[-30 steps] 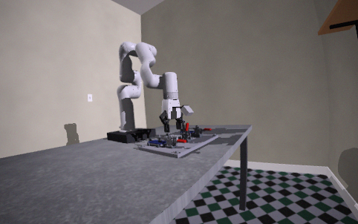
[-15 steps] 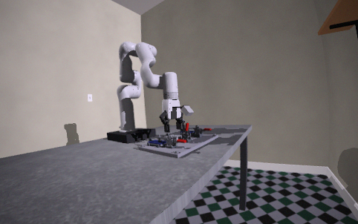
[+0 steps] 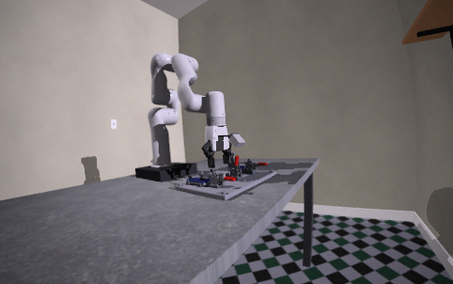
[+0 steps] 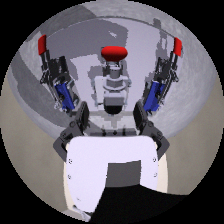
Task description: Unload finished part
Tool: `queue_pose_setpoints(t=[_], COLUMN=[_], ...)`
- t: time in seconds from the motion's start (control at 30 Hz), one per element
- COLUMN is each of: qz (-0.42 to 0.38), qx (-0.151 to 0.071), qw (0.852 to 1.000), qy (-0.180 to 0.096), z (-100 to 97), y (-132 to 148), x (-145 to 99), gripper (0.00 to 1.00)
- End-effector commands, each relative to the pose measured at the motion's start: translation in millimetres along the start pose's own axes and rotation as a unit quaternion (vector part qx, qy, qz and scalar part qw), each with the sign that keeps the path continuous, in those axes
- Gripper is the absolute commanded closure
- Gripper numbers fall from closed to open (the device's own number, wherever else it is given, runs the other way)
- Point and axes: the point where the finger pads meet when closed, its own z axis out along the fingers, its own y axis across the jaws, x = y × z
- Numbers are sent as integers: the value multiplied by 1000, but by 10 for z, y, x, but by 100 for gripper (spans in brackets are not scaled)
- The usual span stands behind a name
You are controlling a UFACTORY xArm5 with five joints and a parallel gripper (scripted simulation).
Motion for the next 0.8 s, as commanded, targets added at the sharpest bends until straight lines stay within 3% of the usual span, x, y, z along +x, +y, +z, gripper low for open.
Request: queue_pose_setpoints(t=[0.0, 0.77], qz=[0, 0], qx=[0, 0], qw=[1000, 1000], qy=[2, 2], z=[-4, 206], y=[-1, -1], x=[13, 14], gripper=[0, 0])
